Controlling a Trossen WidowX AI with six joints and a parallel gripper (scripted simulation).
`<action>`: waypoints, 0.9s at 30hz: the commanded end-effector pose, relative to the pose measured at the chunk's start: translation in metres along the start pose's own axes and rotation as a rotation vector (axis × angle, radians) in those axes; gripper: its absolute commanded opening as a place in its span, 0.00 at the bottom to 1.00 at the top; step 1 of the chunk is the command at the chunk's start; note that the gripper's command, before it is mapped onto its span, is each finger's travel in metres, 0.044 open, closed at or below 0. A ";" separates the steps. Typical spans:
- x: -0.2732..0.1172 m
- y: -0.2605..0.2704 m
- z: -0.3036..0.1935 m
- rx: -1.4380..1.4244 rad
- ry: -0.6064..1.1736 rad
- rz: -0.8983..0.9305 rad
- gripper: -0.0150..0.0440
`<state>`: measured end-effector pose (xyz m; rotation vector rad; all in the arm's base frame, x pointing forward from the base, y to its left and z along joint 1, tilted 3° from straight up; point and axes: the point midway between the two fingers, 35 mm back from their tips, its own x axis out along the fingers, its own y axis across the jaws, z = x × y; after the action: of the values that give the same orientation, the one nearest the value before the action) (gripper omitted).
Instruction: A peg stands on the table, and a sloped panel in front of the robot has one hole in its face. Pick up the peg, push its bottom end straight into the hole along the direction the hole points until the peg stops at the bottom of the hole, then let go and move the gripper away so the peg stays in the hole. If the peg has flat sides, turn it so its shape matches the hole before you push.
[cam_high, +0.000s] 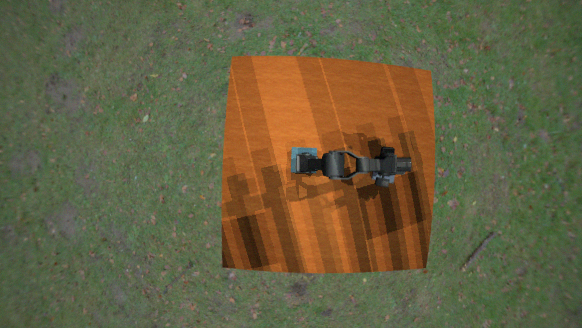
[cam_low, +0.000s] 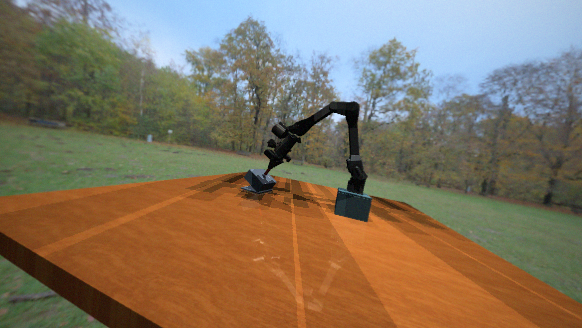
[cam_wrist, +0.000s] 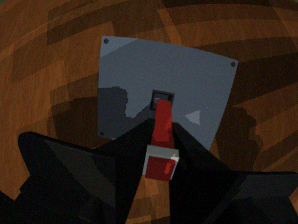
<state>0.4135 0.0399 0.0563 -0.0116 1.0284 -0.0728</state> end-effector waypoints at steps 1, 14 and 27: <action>0.000 0.000 0.001 0.001 -0.004 0.001 0.25; 0.006 0.001 0.002 0.001 -0.004 0.001 0.25; 0.010 0.001 0.002 0.001 -0.004 0.001 0.25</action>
<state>0.4191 0.0405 0.0504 -0.0104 1.0235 -0.0729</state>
